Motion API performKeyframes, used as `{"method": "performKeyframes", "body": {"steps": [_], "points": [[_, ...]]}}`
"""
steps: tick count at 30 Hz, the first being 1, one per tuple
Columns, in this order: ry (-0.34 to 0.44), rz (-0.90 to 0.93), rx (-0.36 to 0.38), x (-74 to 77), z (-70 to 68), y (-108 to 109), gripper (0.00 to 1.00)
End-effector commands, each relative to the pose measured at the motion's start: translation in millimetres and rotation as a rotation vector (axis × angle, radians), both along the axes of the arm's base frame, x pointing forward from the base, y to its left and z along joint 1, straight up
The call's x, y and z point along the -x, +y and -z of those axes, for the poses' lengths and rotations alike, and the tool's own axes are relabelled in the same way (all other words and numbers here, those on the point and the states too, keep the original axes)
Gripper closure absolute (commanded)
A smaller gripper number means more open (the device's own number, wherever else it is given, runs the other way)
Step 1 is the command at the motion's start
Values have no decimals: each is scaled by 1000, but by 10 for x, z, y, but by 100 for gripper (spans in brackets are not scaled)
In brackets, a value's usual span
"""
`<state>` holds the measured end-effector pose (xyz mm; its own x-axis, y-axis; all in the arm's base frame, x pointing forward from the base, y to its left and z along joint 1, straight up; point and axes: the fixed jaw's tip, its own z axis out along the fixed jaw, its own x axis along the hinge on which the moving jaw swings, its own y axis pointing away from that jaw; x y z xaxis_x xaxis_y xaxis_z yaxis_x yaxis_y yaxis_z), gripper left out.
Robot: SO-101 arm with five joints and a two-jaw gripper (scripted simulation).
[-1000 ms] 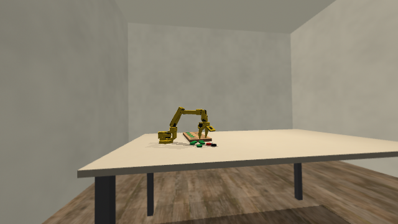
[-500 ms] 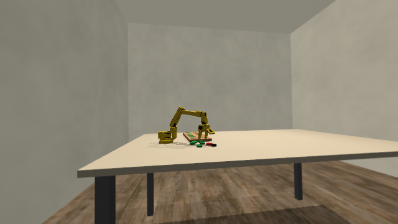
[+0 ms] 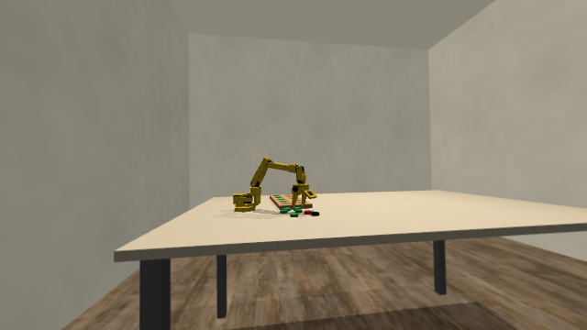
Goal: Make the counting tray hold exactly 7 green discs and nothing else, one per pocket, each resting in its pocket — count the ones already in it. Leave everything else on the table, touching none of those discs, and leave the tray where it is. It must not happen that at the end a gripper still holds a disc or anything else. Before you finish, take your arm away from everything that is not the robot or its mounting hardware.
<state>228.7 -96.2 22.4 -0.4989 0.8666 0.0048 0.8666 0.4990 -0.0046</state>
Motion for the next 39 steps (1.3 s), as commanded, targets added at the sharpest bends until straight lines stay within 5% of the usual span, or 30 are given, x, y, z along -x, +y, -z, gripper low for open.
{"method": "performKeyframes", "body": {"steps": [1, 19, 39], "points": [[-87, 5, 38, -90, -180, -50, 73], [-87, 5, 38, -100, -43, -54, 73], [-87, 5, 38, -100, -40, -54, 74]]}}
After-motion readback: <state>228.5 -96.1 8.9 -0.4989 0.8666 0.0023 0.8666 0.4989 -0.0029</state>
